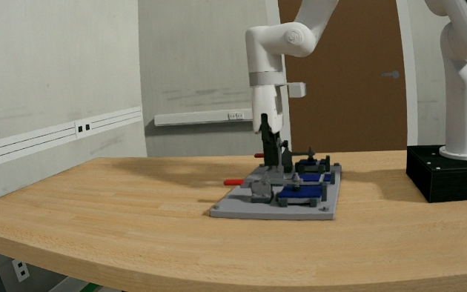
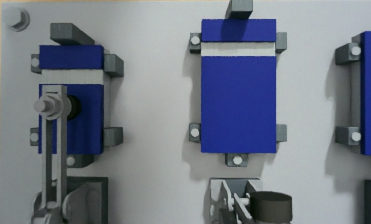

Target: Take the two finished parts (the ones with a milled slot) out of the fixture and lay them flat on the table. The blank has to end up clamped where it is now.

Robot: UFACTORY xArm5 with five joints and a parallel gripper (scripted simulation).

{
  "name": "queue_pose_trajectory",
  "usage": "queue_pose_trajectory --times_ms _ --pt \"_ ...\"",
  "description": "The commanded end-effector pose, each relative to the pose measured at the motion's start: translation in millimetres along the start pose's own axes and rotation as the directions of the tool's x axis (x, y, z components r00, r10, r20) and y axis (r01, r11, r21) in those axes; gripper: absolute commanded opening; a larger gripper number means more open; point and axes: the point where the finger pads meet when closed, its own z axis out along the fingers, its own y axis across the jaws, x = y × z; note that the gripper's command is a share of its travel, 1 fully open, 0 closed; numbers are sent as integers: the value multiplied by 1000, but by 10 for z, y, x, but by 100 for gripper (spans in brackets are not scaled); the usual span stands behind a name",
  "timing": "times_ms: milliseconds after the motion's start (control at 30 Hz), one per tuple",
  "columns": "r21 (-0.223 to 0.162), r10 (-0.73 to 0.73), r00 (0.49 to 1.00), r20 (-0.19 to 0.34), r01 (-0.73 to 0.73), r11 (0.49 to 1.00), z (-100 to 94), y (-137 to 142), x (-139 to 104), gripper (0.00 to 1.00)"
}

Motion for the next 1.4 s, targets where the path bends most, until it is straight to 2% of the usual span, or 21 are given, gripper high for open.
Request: queue_pose_trajectory --times_ms 0,367,400,1367 --pt "0 0 1000 4 0 1000 -15 1 -12 0" --pt "0 0 1000 5 0 1000 -19 1 -17 0" --pt "0 0 1000 4 0 1000 -14 1 -13 48" --pt "0 0 1000 5 0 1000 -17 1 -16 48"
